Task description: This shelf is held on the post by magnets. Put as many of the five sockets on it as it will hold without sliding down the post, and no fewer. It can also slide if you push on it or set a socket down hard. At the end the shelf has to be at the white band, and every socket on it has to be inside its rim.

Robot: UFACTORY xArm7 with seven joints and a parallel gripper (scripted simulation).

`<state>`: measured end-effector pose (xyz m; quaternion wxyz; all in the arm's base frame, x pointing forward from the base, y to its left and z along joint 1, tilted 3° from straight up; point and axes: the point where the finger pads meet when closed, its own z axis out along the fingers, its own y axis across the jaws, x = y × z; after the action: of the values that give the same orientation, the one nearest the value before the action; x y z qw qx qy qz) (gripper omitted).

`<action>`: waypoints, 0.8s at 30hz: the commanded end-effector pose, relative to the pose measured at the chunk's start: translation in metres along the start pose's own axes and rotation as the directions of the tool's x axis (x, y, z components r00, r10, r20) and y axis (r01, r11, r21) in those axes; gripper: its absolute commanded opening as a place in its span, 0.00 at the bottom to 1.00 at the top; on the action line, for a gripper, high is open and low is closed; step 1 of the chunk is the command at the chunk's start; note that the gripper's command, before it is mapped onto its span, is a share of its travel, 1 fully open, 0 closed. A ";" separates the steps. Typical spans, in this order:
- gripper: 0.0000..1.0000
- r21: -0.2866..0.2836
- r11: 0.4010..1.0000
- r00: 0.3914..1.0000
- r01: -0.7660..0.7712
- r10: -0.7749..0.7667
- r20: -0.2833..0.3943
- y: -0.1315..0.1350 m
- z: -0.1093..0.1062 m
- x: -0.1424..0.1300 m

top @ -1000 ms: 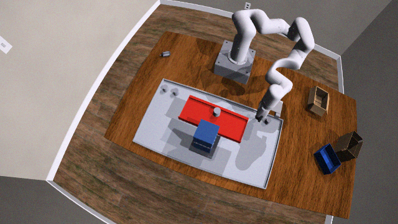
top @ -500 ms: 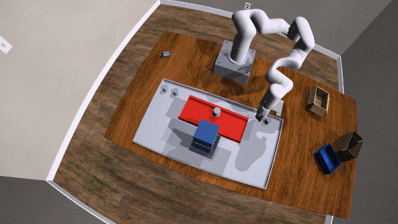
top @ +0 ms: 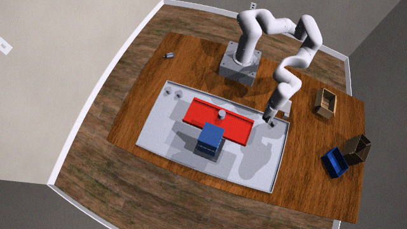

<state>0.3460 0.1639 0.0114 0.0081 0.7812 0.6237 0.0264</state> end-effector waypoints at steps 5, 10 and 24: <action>0.00 -0.003 1.000 1.000 0.000 0.000 -0.003 0.001 -0.002 0.001; 0.00 -0.003 1.000 1.000 0.000 0.000 -0.003 0.000 -0.003 0.001; 0.00 -0.003 1.000 1.000 0.000 0.000 -0.003 -0.007 -0.022 0.001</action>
<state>0.3399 0.1648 0.0263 0.0081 0.7812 0.6236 0.0267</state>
